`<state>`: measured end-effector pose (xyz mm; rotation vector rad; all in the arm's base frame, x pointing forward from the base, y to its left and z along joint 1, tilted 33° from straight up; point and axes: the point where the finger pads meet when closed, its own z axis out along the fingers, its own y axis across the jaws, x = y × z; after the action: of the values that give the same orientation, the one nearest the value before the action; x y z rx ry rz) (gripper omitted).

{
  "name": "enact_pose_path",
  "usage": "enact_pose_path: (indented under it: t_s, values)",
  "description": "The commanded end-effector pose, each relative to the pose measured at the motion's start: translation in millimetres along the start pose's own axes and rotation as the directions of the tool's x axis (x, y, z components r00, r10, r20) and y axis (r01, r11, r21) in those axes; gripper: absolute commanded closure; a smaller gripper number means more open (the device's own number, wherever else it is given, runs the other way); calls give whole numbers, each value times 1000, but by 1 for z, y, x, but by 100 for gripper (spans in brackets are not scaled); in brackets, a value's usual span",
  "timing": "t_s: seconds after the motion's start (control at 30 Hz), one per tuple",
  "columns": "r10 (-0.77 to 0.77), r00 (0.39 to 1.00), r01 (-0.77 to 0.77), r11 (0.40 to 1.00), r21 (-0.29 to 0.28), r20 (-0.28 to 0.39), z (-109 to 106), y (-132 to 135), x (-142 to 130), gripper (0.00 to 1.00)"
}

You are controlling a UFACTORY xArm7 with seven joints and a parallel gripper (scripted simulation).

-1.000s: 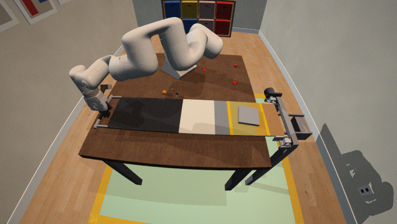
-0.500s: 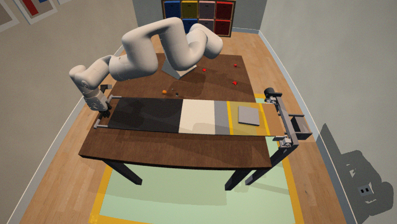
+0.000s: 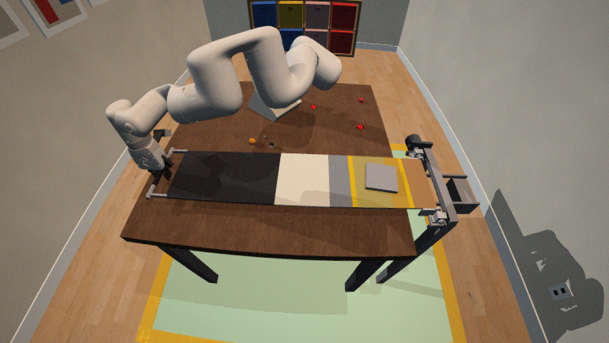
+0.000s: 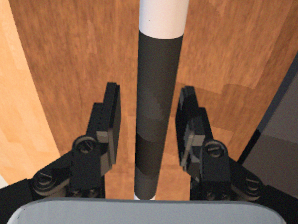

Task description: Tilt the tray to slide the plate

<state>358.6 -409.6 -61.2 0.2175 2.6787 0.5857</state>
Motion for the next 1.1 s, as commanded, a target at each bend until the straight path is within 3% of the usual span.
enact_pose_path:
  t_s: [0.0,0.8,1.07]
  values:
    - [1,1000,-1,1000,2,1,-2,-1,1,60]
    - [1,1000,-1,1000,2,1,-4,-1,1,60]
    - [1,1000,-1,1000,2,1,-24,-1,1,60]
